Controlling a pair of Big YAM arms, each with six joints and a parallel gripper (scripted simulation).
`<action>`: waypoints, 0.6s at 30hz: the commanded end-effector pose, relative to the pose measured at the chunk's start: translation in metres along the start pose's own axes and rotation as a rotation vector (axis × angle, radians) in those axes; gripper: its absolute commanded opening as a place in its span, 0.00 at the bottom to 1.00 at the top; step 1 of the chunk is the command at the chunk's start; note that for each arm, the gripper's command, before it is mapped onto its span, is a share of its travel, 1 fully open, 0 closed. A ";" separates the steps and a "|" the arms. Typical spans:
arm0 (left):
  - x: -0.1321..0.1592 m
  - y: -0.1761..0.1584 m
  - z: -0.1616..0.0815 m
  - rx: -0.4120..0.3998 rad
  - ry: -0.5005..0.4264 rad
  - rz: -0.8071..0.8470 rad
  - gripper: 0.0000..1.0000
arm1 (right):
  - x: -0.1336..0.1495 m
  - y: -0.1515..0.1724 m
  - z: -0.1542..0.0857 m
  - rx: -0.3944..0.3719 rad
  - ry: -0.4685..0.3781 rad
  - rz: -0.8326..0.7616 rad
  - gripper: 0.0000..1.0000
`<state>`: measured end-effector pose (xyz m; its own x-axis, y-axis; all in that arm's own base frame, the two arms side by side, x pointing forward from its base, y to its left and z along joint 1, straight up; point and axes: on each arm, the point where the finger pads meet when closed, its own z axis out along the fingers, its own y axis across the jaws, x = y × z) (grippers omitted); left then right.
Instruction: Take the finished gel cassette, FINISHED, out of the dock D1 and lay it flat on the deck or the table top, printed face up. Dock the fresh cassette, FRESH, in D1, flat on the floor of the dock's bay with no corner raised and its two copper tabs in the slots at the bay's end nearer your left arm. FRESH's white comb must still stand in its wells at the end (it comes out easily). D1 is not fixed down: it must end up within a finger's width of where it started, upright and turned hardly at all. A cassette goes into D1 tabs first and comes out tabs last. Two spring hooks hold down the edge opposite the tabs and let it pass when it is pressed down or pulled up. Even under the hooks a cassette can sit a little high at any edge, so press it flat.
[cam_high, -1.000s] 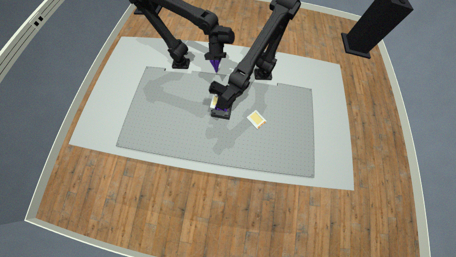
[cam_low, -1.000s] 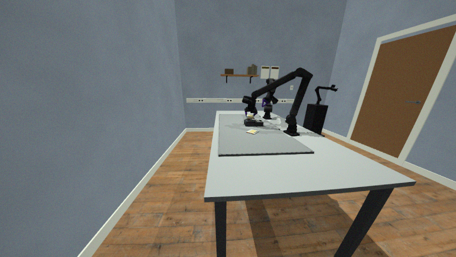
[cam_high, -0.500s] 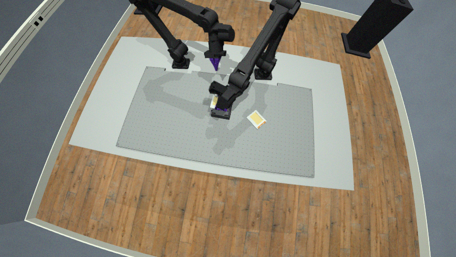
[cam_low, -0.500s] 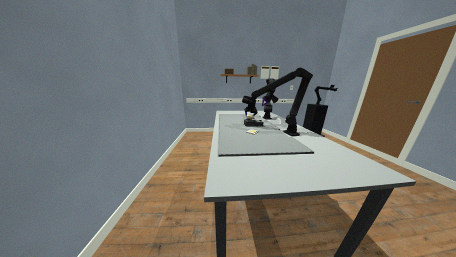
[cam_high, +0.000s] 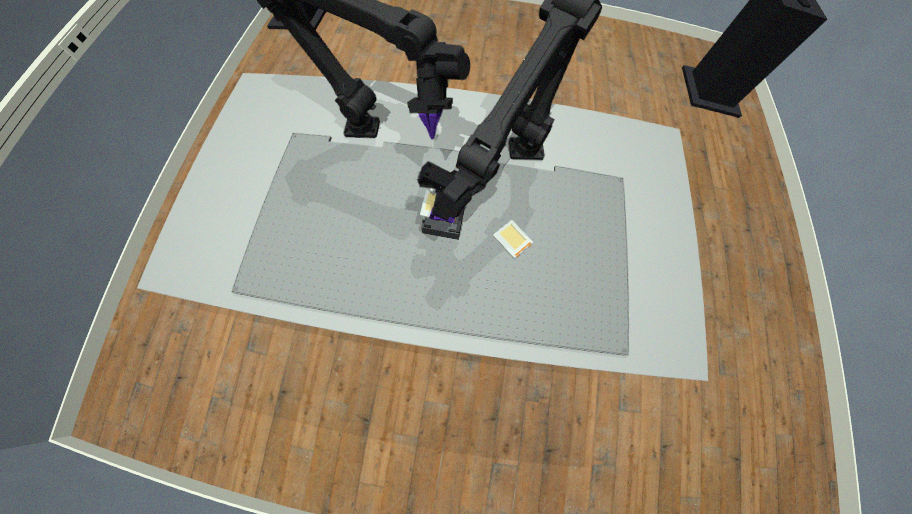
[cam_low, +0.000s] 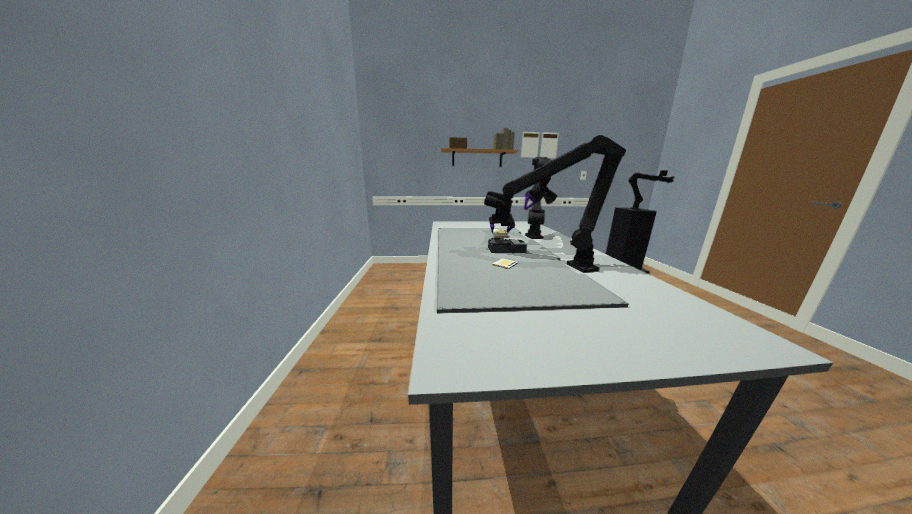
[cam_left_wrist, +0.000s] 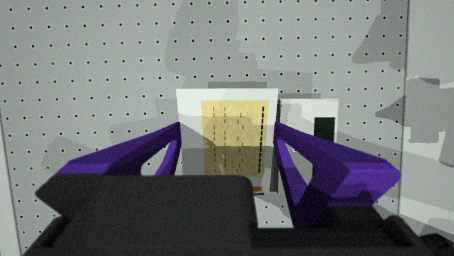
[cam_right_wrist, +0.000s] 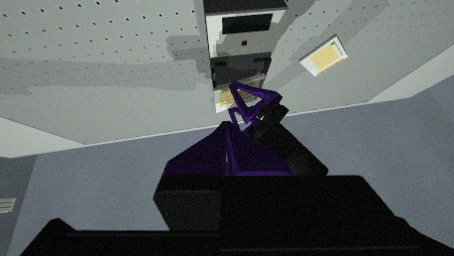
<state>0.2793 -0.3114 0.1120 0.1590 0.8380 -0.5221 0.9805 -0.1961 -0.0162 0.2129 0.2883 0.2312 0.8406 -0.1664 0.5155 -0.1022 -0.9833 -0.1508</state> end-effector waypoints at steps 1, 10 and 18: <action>-0.005 0.005 -0.004 -0.022 -0.013 0.014 0.00 | 0.020 -0.018 -0.033 0.072 0.024 0.032 0.00; -0.005 0.005 -0.004 -0.022 -0.013 0.014 0.00 | 0.022 -0.019 -0.036 0.073 0.025 0.030 0.00; -0.005 0.005 -0.004 -0.022 -0.013 0.014 0.00 | 0.027 -0.020 -0.045 0.073 0.025 0.030 0.00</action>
<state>0.2793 -0.3114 0.1120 0.1590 0.8380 -0.5221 0.9805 -0.1961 -0.0162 0.2128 0.2883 0.2465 0.8405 -0.1666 0.5156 -0.1022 -0.9832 -0.1512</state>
